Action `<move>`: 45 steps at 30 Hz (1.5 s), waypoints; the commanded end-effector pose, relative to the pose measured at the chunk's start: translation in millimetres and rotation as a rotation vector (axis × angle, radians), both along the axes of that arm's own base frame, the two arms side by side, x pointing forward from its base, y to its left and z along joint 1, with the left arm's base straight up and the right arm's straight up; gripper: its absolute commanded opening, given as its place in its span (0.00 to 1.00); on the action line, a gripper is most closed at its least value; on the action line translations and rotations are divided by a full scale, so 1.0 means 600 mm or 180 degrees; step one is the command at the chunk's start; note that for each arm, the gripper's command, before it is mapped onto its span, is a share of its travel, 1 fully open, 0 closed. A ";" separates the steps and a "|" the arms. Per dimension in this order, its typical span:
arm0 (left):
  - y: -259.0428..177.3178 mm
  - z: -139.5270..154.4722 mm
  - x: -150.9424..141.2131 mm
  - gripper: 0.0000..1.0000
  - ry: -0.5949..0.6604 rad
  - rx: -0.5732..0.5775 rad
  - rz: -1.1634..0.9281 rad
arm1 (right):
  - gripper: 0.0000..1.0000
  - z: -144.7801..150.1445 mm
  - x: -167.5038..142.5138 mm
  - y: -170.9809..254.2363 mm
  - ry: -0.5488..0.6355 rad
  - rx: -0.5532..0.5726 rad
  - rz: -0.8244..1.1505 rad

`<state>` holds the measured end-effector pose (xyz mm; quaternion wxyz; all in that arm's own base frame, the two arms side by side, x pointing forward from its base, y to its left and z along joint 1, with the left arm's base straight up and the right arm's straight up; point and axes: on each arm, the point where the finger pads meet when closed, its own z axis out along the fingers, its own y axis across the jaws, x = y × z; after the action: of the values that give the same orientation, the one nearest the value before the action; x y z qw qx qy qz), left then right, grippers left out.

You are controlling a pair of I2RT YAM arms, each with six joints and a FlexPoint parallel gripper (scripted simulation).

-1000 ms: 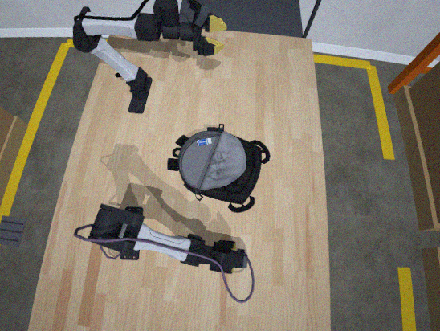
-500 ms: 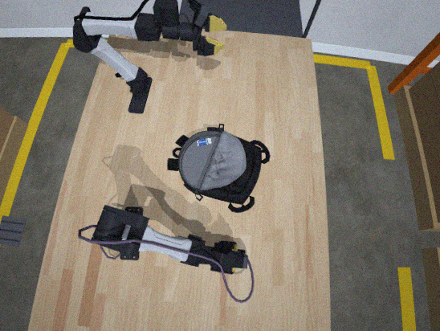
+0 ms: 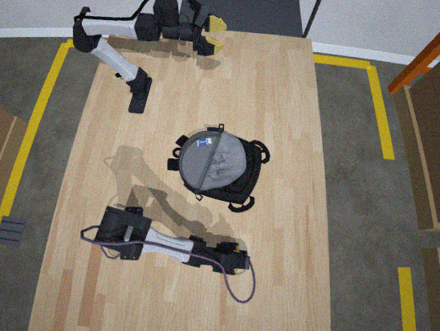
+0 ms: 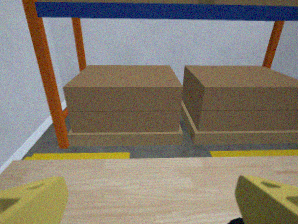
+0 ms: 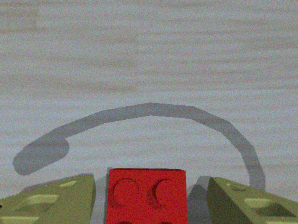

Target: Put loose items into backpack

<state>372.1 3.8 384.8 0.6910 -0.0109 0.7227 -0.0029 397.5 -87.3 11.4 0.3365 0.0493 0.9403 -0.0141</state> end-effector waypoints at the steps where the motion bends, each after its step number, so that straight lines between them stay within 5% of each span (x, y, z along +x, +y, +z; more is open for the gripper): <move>1: 0.000 0.026 -0.002 0.90 -0.0140 0.0008 -0.0023 | 0.60 0.028 0.028 -0.014 -0.0220 -0.0079 0.0004; 45: 0.000 0.026 -0.002 0.90 -0.0140 0.0008 -0.0023 | 0.60 0.029 0.002 -0.005 -0.0214 -0.0073 0.0010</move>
<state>372.1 3.8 384.8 0.6910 -0.0109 0.7227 -0.0029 392.8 -86.3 12.0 0.3441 0.0468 0.9376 -0.0168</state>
